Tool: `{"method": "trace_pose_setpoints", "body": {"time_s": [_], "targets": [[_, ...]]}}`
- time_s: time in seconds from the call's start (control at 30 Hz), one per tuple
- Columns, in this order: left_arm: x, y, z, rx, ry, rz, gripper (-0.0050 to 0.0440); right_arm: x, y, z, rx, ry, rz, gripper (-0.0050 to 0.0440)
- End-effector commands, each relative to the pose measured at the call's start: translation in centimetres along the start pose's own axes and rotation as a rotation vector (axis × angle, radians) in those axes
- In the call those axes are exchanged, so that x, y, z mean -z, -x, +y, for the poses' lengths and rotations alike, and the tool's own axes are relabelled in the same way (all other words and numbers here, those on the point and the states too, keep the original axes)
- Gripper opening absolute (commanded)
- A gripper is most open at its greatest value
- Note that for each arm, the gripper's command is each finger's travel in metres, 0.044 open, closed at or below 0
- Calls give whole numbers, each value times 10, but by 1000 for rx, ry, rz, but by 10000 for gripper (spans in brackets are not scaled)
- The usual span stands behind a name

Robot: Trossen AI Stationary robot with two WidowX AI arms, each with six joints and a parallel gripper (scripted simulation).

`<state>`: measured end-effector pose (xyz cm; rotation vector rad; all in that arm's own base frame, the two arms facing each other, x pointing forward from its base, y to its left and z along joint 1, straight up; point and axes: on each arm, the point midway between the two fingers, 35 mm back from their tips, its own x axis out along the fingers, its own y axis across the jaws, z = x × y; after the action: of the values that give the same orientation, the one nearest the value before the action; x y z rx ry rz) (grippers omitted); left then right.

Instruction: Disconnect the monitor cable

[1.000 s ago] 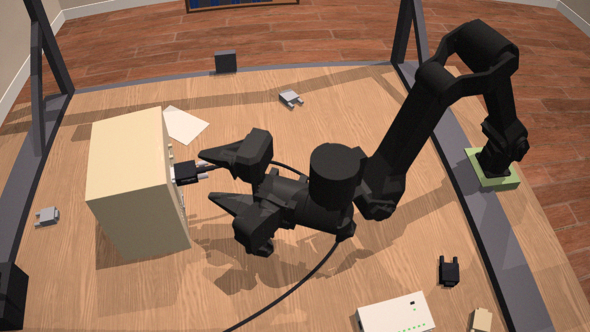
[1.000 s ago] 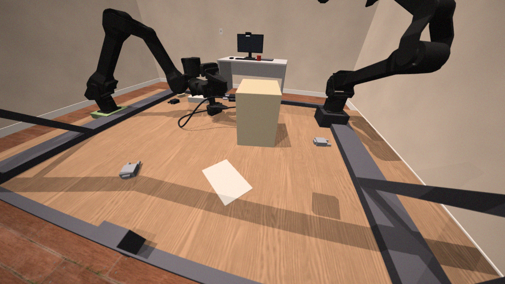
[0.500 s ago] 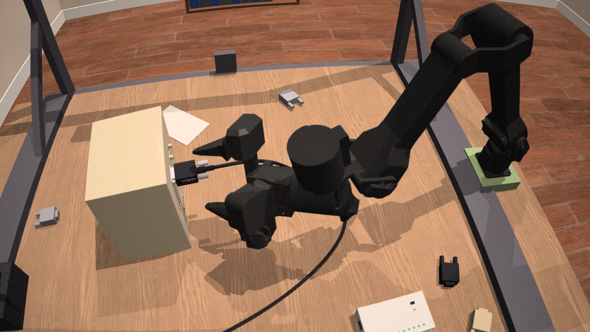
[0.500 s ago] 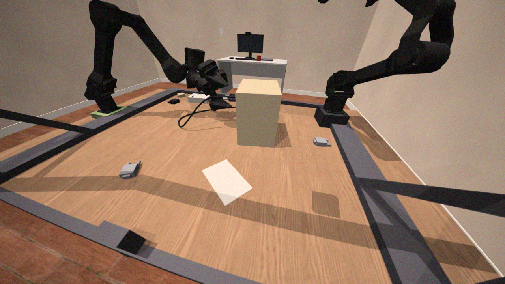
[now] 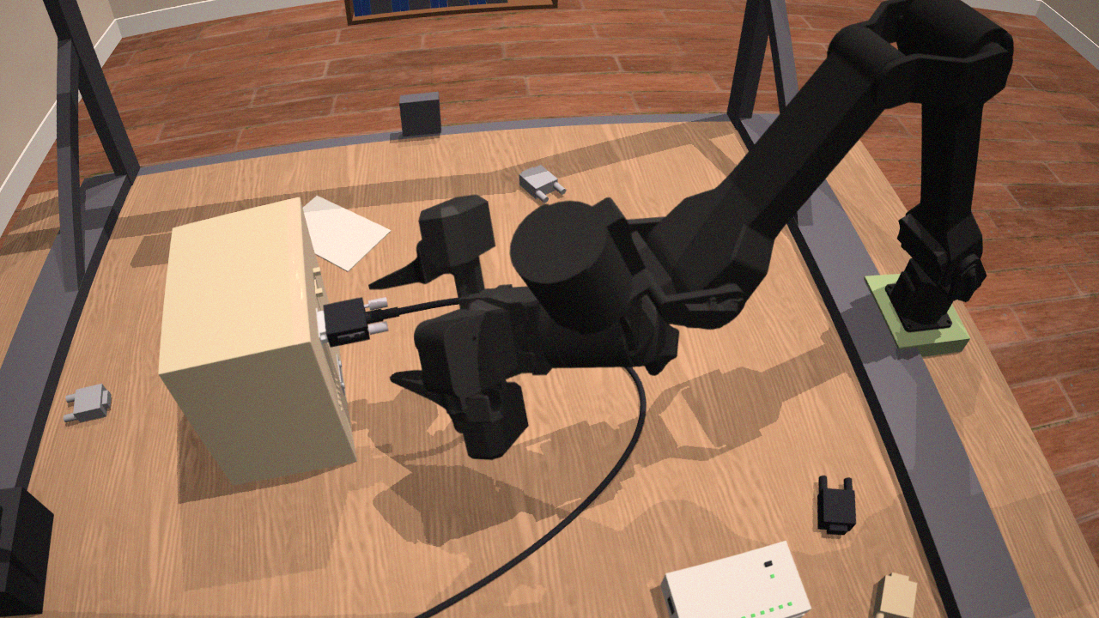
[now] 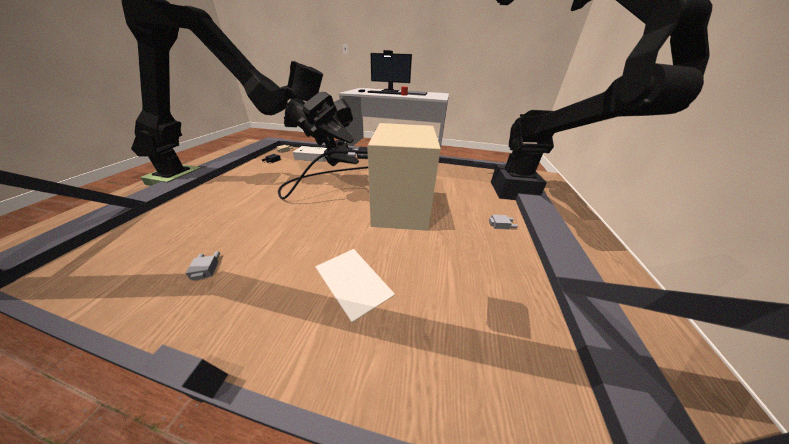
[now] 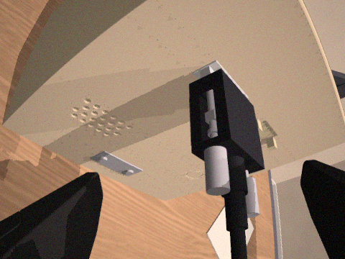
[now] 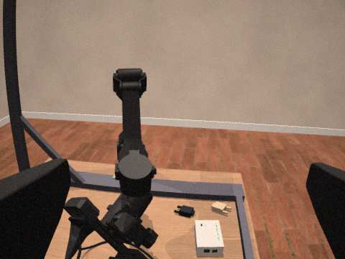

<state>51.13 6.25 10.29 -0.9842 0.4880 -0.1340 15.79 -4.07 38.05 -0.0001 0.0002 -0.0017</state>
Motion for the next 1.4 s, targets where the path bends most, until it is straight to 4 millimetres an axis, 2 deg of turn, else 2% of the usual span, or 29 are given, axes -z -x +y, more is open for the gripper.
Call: {"method": "trace_pose_setpoints", "body": {"time_s": [0.0,0.13,0.2,0.43,0.47,0.77,1.37], "targets": [[-10,4,-15,19,-29,-22,272,-3,0,1,-2,5,-1,440],[-10,4,-15,19,-29,-22,176,-3,0,1,-2,5,-1,440],[-10,4,-15,19,-29,-22,176,-3,0,1,-2,5,-1,440],[-10,4,-15,19,-29,-22,8,-3,0,1,-2,5,-1,440],[-10,4,-15,19,-29,-22,0,-3,0,1,-2,5,-1,440],[-10,4,-15,19,-29,-22,0,-3,0,1,-2,5,-1,440],[-9,5,-11,120,112,-17,0,-3,0,1,-2,5,-1,440]]}}
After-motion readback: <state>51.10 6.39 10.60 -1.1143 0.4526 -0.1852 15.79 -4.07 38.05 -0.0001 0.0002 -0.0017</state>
